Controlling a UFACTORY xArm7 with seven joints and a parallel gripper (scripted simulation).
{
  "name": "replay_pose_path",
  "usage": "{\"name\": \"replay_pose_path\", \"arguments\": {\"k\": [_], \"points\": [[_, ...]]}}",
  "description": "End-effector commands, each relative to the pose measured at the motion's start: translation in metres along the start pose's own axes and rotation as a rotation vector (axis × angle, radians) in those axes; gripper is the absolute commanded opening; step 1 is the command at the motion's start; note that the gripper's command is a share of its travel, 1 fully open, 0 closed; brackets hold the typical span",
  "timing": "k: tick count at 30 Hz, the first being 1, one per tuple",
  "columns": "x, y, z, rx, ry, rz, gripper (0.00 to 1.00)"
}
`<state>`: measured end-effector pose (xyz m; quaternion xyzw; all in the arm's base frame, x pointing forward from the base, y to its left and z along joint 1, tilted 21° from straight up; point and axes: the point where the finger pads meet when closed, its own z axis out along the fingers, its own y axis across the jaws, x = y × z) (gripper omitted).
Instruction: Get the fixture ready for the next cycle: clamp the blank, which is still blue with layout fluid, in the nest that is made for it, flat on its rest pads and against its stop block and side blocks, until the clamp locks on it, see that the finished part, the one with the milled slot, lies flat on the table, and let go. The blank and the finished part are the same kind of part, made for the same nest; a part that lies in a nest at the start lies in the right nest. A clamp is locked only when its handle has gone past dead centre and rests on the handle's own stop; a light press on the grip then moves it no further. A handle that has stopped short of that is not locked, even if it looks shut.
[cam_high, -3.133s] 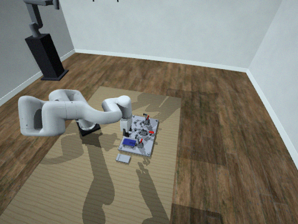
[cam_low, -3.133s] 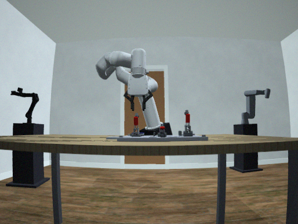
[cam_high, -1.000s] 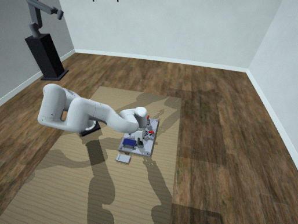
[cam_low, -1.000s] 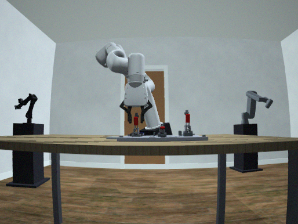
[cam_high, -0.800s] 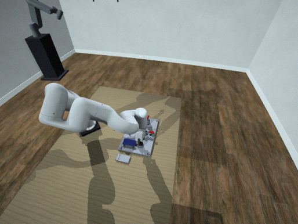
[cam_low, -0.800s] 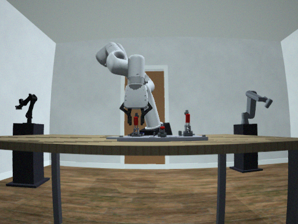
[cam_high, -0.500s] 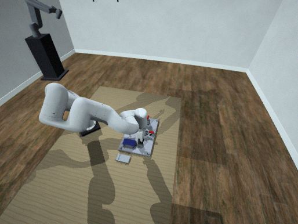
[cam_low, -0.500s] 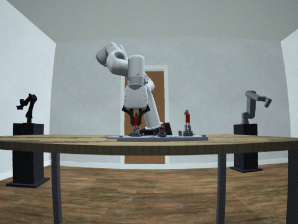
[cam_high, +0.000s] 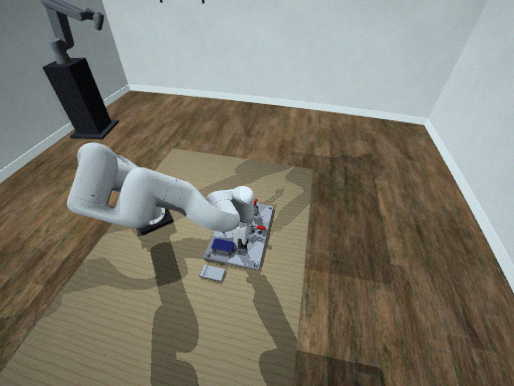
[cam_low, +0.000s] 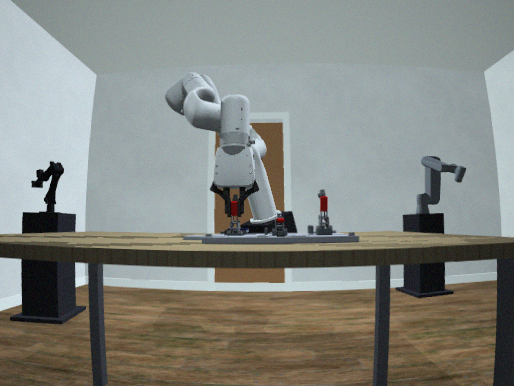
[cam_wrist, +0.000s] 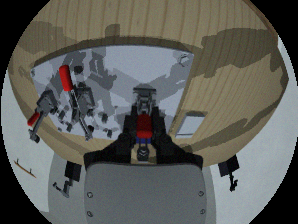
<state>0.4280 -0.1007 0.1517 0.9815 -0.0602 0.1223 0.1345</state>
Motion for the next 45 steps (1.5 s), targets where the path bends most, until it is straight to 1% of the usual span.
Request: {"name": "replay_pose_path", "arguments": {"k": [1,45], "points": [[0.0012,-0.0004,-0.0009,0.001,0.003,-0.001,0.00],[0.0050,-0.0004,-0.0009,0.001,0.003,-0.001,0.00]]}}
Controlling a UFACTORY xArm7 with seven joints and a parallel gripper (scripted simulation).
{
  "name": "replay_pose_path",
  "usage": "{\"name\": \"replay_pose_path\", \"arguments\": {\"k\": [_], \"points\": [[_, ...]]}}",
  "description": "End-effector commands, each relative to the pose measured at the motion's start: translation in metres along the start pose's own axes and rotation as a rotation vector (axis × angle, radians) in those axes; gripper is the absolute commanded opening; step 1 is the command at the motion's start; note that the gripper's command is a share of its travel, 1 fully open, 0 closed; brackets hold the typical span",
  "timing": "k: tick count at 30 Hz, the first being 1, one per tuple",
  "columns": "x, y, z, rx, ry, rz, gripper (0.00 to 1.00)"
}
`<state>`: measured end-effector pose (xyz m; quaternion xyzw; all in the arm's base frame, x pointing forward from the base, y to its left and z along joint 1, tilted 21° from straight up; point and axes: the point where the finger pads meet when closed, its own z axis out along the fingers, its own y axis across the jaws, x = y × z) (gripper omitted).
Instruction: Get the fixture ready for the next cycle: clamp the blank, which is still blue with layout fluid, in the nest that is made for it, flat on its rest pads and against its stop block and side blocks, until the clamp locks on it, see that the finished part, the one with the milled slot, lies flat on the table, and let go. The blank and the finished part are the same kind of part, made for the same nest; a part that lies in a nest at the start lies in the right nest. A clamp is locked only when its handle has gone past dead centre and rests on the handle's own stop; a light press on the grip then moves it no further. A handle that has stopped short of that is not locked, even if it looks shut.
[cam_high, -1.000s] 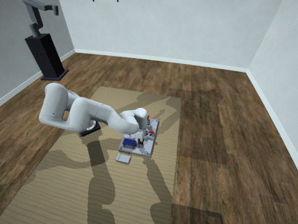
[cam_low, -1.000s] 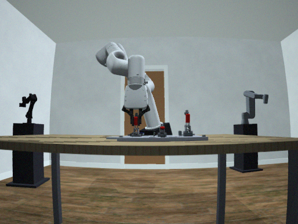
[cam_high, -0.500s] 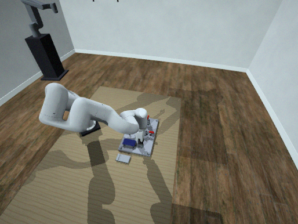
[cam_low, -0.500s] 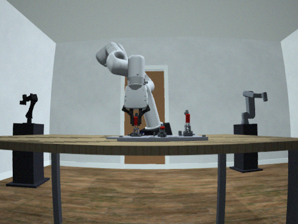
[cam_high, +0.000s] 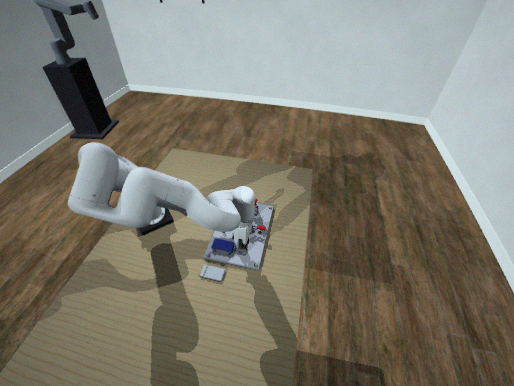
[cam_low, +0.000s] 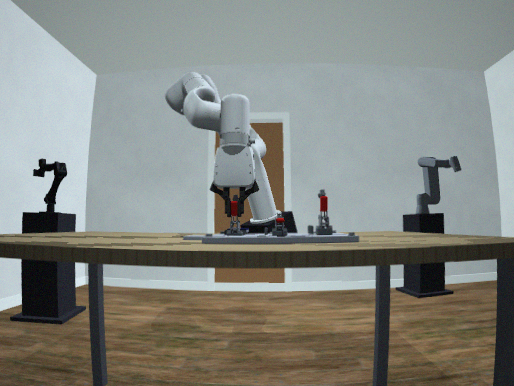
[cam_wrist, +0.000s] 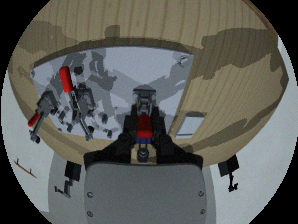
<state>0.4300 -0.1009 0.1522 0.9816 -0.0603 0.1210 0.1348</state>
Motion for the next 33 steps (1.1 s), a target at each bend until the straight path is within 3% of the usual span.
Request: {"name": "replay_pose_path", "arguments": {"k": [1,33], "points": [[0.003,0.000,-0.001,0.001,0.006,0.000,0.00],[0.021,0.000,0.003,0.001,0.006,0.000,0.00]]}}
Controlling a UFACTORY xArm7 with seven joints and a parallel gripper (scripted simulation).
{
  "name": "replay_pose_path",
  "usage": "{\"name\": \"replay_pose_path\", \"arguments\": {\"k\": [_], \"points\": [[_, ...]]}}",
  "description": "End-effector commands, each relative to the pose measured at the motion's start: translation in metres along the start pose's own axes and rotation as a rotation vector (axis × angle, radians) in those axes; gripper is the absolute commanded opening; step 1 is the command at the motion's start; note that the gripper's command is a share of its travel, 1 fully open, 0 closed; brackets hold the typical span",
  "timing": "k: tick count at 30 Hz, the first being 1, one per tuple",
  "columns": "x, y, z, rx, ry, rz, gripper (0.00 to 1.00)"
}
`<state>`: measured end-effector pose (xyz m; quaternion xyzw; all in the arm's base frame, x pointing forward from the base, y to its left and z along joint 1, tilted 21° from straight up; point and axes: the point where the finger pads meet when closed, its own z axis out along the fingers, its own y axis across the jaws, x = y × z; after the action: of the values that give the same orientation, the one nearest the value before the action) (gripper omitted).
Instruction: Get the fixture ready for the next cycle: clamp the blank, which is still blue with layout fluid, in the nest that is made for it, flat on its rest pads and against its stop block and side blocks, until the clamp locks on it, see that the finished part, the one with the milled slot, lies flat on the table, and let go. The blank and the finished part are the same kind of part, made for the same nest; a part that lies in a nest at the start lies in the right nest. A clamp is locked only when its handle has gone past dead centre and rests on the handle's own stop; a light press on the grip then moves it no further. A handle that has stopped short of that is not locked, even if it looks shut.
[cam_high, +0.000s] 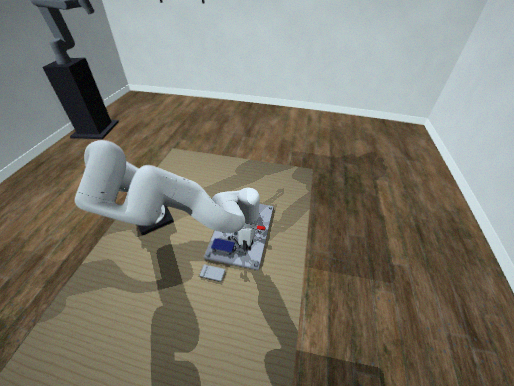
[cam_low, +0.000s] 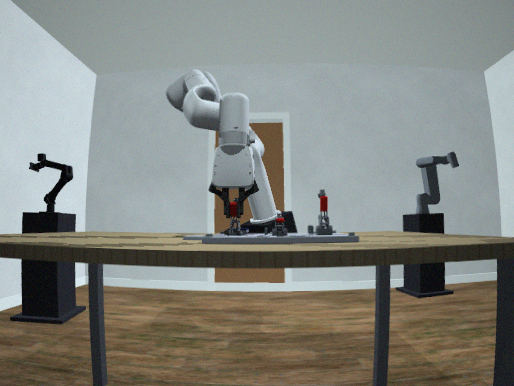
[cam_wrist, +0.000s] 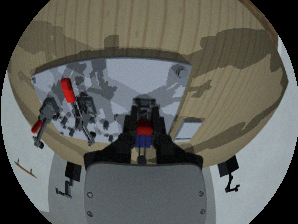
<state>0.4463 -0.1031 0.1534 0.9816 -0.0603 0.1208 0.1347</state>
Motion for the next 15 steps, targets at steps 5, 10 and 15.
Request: {"name": "replay_pose_path", "arguments": {"k": [5,10,15], "points": [[0.0088,-0.0004,0.0015,0.001,0.006,0.000,0.00],[0.0112,-0.0004,0.0030,0.001,0.006,0.000,0.00],[0.0152,-0.0004,0.0057,0.001,0.006,0.000,0.00]]}}
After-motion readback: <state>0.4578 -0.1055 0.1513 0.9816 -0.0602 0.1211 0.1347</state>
